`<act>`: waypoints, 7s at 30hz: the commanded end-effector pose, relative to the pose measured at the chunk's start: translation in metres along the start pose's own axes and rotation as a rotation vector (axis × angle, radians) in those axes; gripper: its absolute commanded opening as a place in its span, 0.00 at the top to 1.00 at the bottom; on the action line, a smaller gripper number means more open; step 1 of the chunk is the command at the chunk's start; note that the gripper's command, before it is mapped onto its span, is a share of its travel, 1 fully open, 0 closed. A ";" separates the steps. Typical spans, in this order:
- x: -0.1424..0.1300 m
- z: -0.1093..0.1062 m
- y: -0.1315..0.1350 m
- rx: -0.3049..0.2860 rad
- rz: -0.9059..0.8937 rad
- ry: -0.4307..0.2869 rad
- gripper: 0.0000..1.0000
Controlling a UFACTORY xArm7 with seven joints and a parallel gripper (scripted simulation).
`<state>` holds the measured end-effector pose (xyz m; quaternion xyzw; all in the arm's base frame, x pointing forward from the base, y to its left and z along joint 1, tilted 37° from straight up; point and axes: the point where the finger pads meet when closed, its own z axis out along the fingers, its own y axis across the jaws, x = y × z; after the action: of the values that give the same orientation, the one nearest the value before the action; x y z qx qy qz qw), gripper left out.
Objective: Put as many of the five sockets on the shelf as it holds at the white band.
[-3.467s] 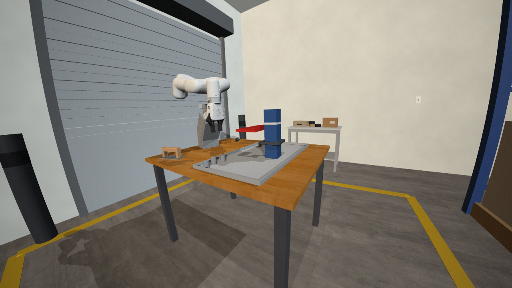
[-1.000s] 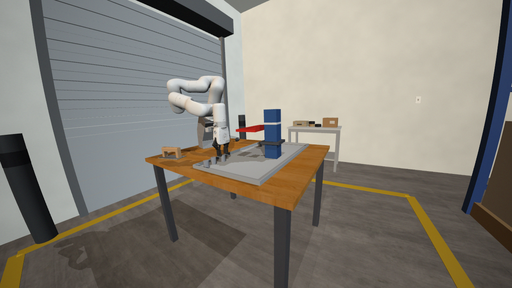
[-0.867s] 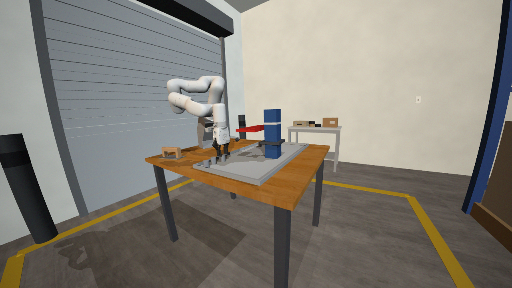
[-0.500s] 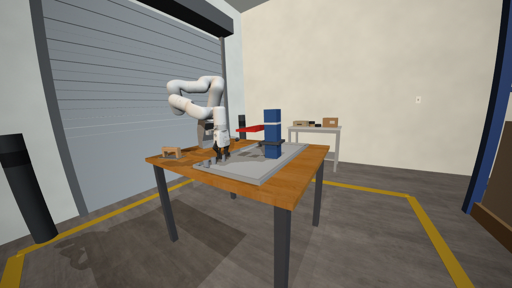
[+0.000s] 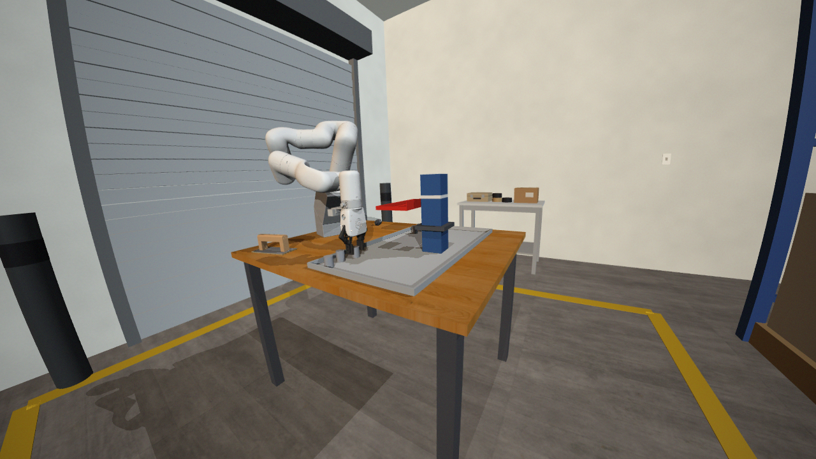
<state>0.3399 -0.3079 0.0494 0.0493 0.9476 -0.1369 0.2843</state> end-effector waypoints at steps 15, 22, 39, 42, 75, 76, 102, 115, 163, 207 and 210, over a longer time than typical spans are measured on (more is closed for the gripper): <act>-0.001 -0.001 0.000 0.002 -0.001 -0.002 1.00; -0.001 -0.001 0.000 0.002 -0.001 -0.002 1.00; -0.001 -0.001 0.000 0.002 -0.001 -0.002 1.00; -0.001 -0.001 0.000 0.002 -0.001 -0.002 1.00; -0.001 -0.031 0.000 0.002 -0.001 -0.002 1.00; -0.001 -0.033 0.000 0.002 -0.001 -0.002 1.00; -0.001 -0.061 0.000 0.002 -0.001 -0.002 1.00; 0.004 -0.074 0.000 0.002 -0.001 -0.002 1.00; 0.064 -0.235 0.000 0.002 -0.001 -0.002 1.00; 0.003 -0.252 0.077 0.019 0.030 0.022 1.00; -0.007 -0.252 0.096 0.019 0.028 0.021 1.00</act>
<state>0.2079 -0.1712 0.2241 0.0559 0.9448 -0.1390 0.2913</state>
